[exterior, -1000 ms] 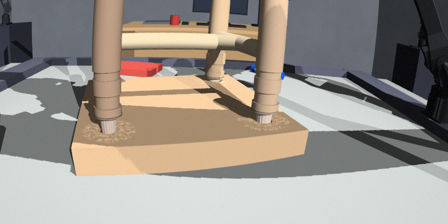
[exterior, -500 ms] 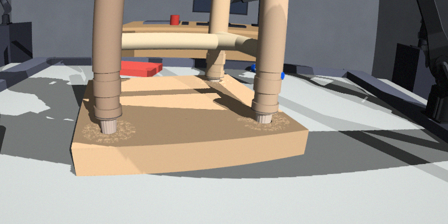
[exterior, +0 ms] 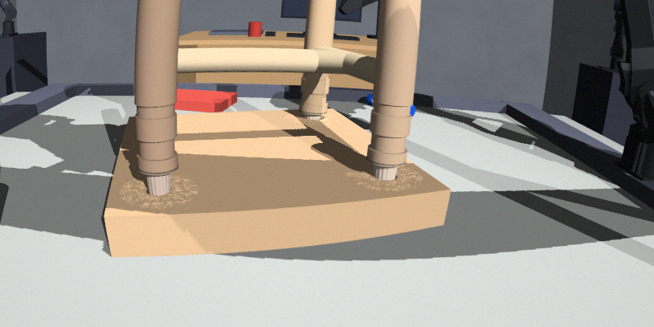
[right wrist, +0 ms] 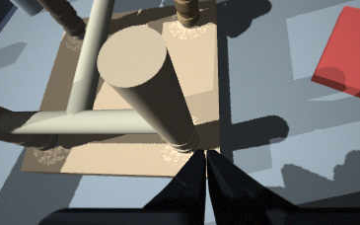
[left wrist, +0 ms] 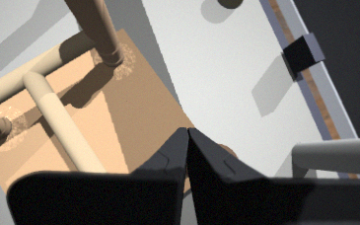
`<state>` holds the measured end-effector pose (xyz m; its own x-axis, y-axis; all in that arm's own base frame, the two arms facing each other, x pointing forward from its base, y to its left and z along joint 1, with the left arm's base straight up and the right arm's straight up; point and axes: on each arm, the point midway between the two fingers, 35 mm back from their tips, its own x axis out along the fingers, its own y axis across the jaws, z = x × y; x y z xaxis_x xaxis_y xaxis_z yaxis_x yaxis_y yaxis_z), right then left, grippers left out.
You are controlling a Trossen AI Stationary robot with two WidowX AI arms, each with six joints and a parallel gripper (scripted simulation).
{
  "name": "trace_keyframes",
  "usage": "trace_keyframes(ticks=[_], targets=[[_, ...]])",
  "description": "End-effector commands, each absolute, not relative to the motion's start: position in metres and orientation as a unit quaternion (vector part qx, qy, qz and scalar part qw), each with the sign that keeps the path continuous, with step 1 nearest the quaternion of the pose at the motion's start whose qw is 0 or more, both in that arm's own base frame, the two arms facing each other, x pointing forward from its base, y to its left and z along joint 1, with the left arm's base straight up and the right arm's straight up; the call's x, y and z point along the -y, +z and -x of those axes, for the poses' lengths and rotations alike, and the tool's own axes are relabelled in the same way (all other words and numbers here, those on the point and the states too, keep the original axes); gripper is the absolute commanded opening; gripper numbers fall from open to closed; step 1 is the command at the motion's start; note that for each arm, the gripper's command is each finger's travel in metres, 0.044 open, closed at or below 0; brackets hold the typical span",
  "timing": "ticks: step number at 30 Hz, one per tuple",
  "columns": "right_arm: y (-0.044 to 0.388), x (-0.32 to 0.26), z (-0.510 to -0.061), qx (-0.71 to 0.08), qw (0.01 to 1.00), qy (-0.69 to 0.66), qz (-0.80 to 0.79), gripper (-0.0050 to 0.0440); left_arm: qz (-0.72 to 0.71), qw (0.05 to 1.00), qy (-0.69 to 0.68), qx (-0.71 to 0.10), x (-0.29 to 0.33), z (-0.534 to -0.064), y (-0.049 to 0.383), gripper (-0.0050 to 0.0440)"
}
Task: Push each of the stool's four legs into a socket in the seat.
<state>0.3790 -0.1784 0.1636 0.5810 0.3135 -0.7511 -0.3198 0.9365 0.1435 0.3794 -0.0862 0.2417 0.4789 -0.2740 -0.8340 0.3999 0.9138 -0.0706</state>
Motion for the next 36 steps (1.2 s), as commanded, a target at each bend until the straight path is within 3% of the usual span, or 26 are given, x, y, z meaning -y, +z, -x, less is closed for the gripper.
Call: trace_keyframes(ticks=[1,15,20,29,36], targets=[[0.180,0.173,-0.382,-0.432,0.896,0.101,0.004,0.0000,-0.055,0.882,-0.177,-0.433,0.088,-0.372,0.254,0.0000],[0.201,0.169,-0.387,-0.417,0.904,-0.082,-0.048,-0.0002,-0.013,0.915,-0.135,-0.380,0.090,-0.359,0.251,-0.0005],[0.216,0.162,-0.389,-0.385,0.908,-0.145,-0.075,-0.0005,-0.027,0.918,-0.138,-0.372,0.097,-0.349,0.239,-0.0043],[0.225,0.123,-0.400,-0.364,0.919,-0.131,-0.074,-0.0050,-0.038,0.916,-0.142,-0.374,0.101,-0.346,0.232,-0.0050],[0.228,0.123,-0.401,-0.360,0.921,-0.131,-0.073,-0.0050,-0.037,0.918,-0.142,-0.368,0.102,-0.350,0.240,-0.0050]])
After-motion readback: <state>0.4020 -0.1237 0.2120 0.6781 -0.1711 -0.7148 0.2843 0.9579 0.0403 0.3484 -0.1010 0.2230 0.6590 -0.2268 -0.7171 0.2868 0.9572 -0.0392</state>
